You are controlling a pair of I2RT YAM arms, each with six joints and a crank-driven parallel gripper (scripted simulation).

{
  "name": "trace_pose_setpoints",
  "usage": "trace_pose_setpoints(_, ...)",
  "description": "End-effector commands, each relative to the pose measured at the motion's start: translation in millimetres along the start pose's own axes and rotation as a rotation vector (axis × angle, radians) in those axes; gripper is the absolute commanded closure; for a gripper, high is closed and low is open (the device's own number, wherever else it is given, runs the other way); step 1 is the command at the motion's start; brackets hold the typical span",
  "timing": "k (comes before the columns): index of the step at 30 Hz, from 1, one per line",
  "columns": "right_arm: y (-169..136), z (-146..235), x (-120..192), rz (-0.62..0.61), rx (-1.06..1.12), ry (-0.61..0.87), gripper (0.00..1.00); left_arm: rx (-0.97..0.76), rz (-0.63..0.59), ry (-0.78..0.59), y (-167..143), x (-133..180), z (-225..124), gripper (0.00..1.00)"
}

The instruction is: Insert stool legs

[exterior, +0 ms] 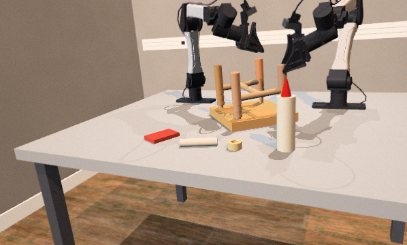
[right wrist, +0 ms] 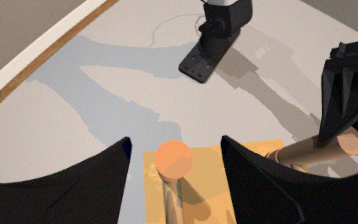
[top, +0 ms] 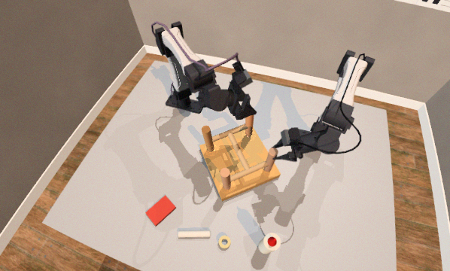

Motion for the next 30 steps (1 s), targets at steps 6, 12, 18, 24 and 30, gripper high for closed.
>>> trace_pose_setpoints(6, 6.2, 3.3, 6.2, 0.0, 0.008, -0.005, 0.26, -0.019, -0.032, 0.02, 8.2, 1.1, 1.6, 0.7)
trace_pose_setpoints(12, 6.2, 0.4, 3.7, 0.0, 0.007, 0.001, 0.26, -0.019, -0.032, 0.02, 8.2, 1.1, 1.6, 0.7)
trace_pose_setpoints(18, 2.4, -2.3, 4.4, 0.001, 0.002, -0.004, 0.26, -0.019, -0.032, 0.02, 8.2, 1.1, 1.6, 0.26)
trace_pose_setpoints(24, 2.4, -2.3, 4.4, 0.001, 0.002, -0.004, 0.26, -0.019, -0.033, 0.011, 8.2, 1.0, 0.8, 0.26)
trace_pose_setpoints(30, 2.4, -2.3, 4.4, 0.001, 0.002, -0.004, 0.26, -0.02, -0.033, 0.011, 8.2, 1.0, 0.8, 0.26)
Point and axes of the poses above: on each arm, the point where the finger pads meet when closed, its own x axis back along the fingers, its own z axis across the jaws, y = z × x, the point moved 8 cm from there along x, back along the fingers, and after that the axes turned 14 degrees about x, right-handed, at the moved point
